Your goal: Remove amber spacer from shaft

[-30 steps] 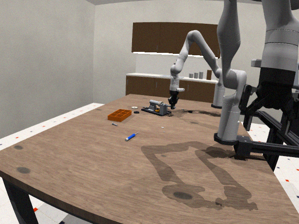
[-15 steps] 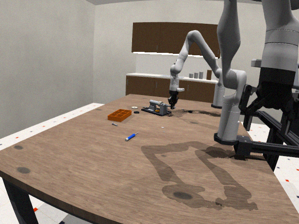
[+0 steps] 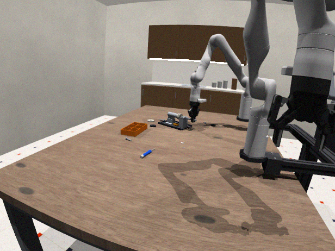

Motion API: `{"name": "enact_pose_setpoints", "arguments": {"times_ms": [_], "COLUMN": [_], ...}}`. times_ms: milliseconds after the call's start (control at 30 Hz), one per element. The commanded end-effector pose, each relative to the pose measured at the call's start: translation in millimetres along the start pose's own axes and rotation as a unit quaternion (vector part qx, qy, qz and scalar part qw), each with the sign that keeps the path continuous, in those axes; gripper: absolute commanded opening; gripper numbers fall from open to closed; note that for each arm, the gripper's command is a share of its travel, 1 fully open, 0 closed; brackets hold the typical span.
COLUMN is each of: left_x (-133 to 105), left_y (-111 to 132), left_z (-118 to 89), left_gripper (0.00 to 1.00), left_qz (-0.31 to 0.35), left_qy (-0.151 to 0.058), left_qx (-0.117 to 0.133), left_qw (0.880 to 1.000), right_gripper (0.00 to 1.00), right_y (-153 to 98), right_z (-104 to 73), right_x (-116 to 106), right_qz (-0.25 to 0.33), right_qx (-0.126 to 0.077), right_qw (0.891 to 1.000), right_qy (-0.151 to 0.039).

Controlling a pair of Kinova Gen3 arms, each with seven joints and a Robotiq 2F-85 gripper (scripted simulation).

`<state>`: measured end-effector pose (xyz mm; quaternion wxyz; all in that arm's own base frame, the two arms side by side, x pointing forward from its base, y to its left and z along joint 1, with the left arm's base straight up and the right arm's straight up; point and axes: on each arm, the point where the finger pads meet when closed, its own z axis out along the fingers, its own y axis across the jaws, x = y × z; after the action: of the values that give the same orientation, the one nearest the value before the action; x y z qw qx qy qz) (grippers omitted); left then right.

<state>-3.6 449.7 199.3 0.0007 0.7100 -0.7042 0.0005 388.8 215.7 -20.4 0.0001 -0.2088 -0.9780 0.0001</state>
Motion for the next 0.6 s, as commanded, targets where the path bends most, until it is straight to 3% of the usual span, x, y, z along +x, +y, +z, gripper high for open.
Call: {"name": "enact_pose_setpoints", "arguments": {"times_ms": [0, 567], "left_x": [-0.3, -0.3], "left_y": [0.1, 0.1], "left_z": [-0.7, -0.7], "left_gripper": [1.000, 1.000], "left_qz": [0.000, 0.000], "left_qy": [-0.001, -0.001], "left_qx": [0.000, 0.000], "left_qw": [1.000, 1.000], "right_gripper": [0.099, 0.099], "right_y": [0.6, 0.6], "right_z": [-0.8, -0.8], "right_x": [-0.9, -2.4], "right_qz": [0.000, 0.000], "right_qx": [-0.001, -0.001], "right_qw": [1.000, 1.000], "right_qy": [-0.001, -0.001]}}
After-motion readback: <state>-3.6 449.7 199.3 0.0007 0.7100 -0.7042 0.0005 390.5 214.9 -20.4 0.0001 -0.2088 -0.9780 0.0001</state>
